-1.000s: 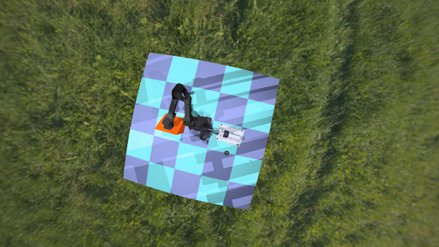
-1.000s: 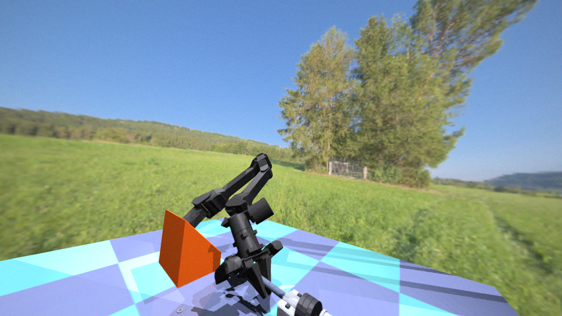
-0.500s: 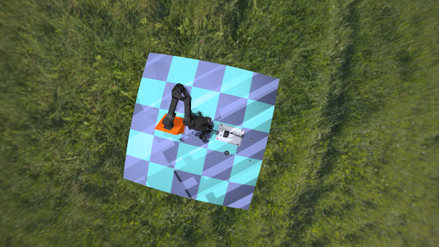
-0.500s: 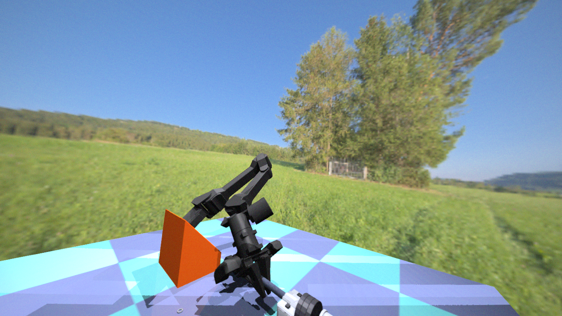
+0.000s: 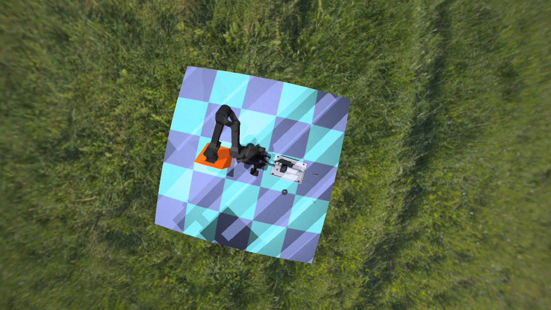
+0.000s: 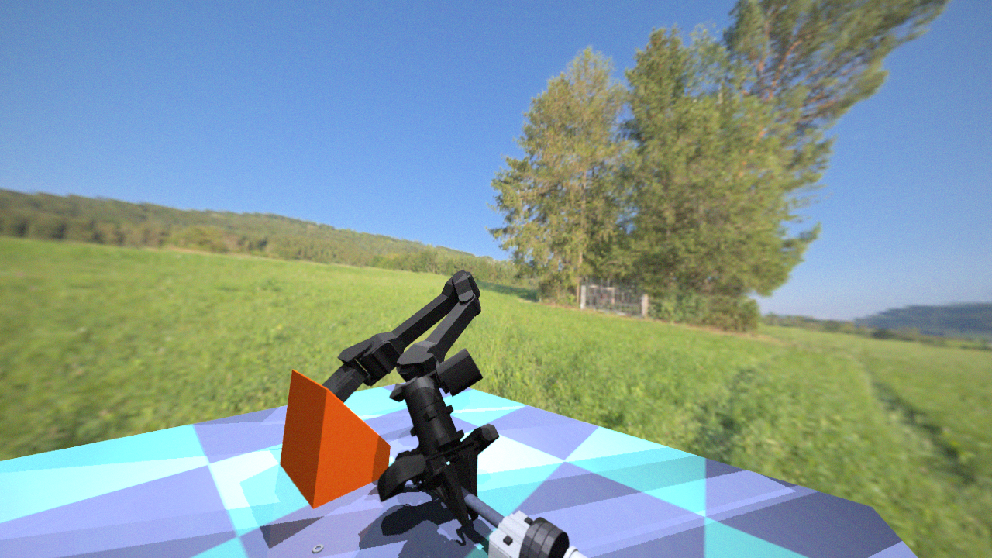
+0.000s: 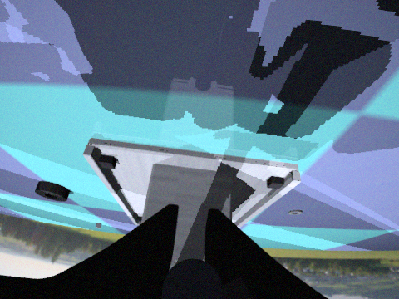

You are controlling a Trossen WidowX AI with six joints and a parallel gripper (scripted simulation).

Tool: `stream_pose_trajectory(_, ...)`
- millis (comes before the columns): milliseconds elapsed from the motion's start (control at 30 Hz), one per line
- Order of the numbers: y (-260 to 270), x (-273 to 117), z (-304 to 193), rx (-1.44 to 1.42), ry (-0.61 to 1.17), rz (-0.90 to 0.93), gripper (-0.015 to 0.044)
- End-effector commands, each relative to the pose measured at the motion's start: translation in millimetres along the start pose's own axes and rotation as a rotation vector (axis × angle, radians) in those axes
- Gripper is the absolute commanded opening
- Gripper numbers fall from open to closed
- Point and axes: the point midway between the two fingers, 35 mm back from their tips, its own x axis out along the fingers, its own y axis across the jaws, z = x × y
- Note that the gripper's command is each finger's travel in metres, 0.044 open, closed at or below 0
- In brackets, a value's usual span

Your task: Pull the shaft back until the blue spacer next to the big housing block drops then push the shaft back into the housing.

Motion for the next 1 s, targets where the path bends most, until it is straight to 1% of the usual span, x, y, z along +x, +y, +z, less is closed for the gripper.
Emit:
stream_pose_trajectory(0, 0.0, 0.3, -0.4, 0.006, -0.001, 0.002, 0.0)
stream_pose_trajectory(967, -0.4, 6.1, -7.1, 0.006, -0.001, 0.002, 0.0)
